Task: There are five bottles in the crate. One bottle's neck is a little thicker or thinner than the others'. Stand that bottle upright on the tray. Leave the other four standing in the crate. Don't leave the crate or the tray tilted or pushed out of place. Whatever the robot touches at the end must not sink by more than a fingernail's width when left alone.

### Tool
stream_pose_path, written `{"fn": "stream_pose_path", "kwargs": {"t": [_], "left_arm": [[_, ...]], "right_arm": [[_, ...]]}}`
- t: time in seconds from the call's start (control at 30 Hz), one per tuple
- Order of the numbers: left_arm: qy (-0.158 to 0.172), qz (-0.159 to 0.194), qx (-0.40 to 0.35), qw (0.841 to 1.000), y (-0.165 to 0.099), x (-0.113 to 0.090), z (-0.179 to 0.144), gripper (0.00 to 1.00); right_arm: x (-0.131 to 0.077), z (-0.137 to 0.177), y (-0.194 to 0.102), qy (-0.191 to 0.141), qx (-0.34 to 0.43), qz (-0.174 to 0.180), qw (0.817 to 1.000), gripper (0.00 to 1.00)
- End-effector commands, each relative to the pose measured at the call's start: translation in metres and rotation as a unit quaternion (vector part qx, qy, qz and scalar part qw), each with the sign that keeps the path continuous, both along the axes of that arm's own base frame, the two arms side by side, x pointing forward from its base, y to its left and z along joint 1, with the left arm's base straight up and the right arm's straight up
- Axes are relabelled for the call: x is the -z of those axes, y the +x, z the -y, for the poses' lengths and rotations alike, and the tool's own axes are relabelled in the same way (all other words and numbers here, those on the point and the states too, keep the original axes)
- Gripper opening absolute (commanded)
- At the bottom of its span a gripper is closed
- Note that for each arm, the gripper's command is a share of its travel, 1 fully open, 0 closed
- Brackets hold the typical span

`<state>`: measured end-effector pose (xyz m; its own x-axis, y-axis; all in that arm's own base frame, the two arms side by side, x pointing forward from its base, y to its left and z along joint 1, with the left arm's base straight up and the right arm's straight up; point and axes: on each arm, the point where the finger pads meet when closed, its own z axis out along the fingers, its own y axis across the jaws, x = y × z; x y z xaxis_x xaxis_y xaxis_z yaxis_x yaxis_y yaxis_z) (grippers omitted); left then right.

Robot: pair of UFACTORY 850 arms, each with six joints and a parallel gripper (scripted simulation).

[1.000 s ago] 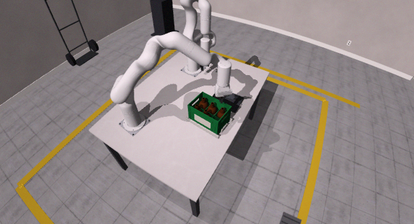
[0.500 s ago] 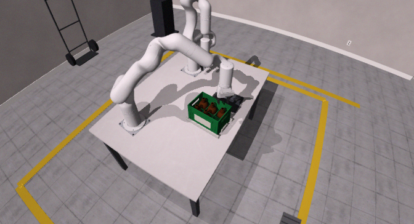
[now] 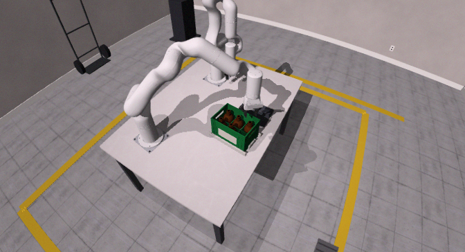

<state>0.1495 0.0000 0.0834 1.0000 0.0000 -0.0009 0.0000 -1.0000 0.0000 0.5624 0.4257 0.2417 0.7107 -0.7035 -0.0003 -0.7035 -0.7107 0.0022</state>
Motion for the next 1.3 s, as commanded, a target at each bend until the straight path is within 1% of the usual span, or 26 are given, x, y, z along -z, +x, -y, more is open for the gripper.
{"fn": "stream_pose_path", "kwargs": {"t": [0.0, 0.63, 1.07, 1.27], "left_arm": [[0.000, 0.000, 0.000, 1.000, 0.001, 0.000, 0.000, 1.00], [0.000, 0.000, 0.000, 1.000, 0.001, 0.000, 0.000, 1.00], [0.000, 0.000, 0.000, 1.000, 0.001, 0.000, 0.000, 1.00], [0.000, 0.000, 0.000, 1.000, 0.001, 0.000, 0.000, 1.00]], "right_arm": [[-0.001, 0.000, 0.001, 0.001, 0.000, 0.001, 1.000, 0.66], [0.001, -0.001, 0.001, 0.001, 0.000, 0.001, 1.000, 0.66], [0.010, -0.001, 0.001, 0.001, 0.000, 0.001, 1.000, 0.66], [0.018, -0.001, 0.001, 0.001, 0.000, 0.001, 1.000, 0.66]]}}
